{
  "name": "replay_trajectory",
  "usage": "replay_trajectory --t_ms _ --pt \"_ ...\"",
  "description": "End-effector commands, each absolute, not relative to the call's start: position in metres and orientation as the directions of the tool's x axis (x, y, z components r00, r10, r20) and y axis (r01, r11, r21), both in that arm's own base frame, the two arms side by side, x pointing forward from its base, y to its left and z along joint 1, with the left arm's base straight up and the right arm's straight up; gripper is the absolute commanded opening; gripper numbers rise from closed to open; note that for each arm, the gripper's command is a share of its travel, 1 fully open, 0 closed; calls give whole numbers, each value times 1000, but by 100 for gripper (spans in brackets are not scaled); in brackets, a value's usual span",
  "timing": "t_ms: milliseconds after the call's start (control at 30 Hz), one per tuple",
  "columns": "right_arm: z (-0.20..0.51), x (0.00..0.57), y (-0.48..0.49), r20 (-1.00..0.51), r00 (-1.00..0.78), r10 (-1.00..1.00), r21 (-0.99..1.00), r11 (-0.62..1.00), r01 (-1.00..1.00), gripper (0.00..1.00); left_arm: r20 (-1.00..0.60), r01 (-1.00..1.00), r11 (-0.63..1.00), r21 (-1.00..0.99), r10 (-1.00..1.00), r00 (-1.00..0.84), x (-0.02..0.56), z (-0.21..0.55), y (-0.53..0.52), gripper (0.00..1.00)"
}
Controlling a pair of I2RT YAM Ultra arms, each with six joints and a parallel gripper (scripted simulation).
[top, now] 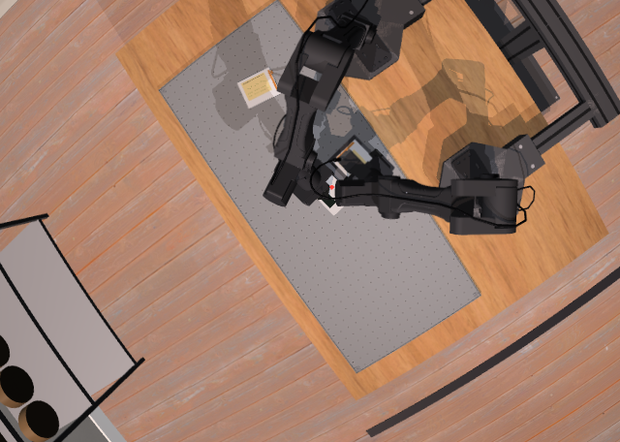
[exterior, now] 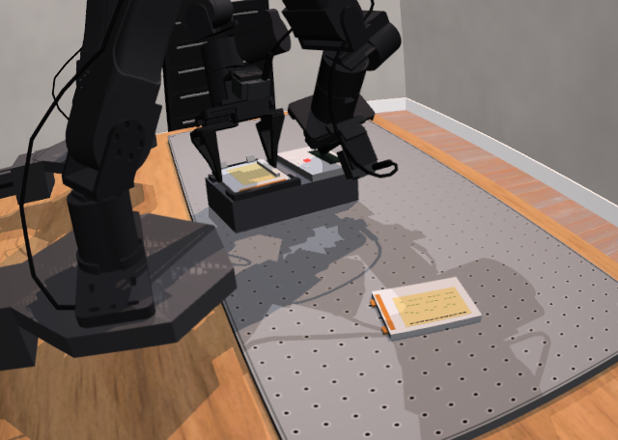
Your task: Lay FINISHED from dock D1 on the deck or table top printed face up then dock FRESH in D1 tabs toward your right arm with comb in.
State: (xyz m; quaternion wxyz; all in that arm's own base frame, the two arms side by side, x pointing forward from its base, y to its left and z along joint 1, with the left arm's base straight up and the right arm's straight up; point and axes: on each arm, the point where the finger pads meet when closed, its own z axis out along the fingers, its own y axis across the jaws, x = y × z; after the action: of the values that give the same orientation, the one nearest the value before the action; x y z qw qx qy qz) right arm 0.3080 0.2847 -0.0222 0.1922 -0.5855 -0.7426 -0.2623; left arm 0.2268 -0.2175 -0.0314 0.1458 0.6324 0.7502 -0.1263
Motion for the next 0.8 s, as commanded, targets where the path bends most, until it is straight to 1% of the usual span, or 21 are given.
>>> replay_trajectory --t_ms 0,333,400,700,767 --pt "-75 273 245 433 -145 889 9 157 988 0 -443 987 162 15 886 -139 235 -26 -229 0" --pt "-75 273 245 433 -145 889 9 157 988 0 -453 987 163 16 881 -138 235 -26 -228 0" --pt "-75 273 245 433 -145 889 9 157 988 0 -404 986 166 4 902 -151 234 -27 -226 0" --pt "-75 273 245 433 -145 889 9 157 988 0 -404 986 166 4 902 -151 230 -29 -220 0" --pt "-73 274 246 478 -169 862 51 165 985 0 -404 986 166 4 902 -151 230 -29 -220 0"
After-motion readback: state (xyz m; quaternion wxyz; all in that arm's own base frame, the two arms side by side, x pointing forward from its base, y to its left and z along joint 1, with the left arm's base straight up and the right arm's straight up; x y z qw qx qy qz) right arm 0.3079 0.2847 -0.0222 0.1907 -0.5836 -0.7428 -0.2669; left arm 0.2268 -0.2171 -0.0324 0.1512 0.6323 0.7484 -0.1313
